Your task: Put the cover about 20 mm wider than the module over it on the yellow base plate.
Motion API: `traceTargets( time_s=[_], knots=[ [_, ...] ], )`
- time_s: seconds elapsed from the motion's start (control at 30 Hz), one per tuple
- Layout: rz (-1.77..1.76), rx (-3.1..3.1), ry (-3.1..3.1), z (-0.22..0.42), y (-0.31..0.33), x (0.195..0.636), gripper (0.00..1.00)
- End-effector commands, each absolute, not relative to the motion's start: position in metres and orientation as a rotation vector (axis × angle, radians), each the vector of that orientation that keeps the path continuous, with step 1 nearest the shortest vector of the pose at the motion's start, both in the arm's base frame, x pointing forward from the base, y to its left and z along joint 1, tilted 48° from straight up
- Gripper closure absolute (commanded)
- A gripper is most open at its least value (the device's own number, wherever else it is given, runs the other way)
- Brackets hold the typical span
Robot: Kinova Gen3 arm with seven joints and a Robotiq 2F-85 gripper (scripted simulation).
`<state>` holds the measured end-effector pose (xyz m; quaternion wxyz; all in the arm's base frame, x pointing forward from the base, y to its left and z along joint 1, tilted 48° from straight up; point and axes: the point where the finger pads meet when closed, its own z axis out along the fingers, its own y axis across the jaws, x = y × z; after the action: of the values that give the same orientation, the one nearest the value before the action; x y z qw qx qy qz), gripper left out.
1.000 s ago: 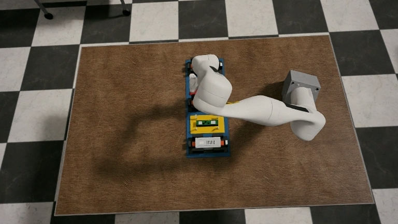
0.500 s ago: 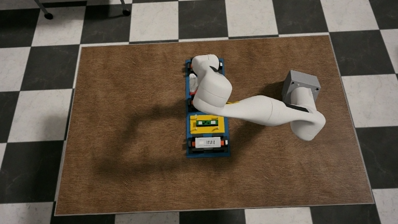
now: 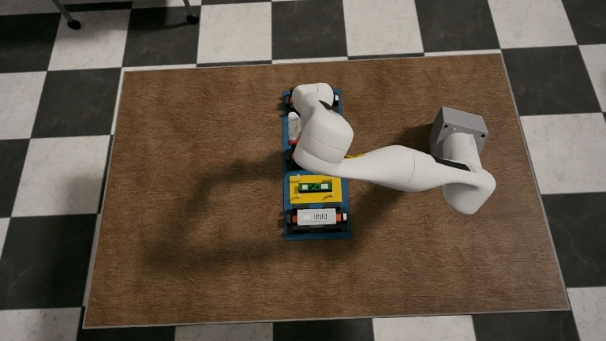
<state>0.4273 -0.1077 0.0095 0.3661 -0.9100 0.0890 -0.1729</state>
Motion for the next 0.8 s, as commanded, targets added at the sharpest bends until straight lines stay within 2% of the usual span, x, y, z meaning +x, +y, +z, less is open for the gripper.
traceTargets(
  time_s=[0.0, 0.63, 0.67, 0.77],
  knots=[
    [-0.446, -2.34, 0.23, 0.0098, -0.1087, 0.4274, 1.0],
    [-0.446, -2.34, 0.23, 0.0098, -0.1087, 0.4274, 1.0],
    [-0.446, -2.34, 0.23, 0.0098, -0.1087, 0.4274, 0.0],
    [-0.446, -2.34, 0.23, 0.0098, -0.1087, 0.4274, 0.0]
  ],
)
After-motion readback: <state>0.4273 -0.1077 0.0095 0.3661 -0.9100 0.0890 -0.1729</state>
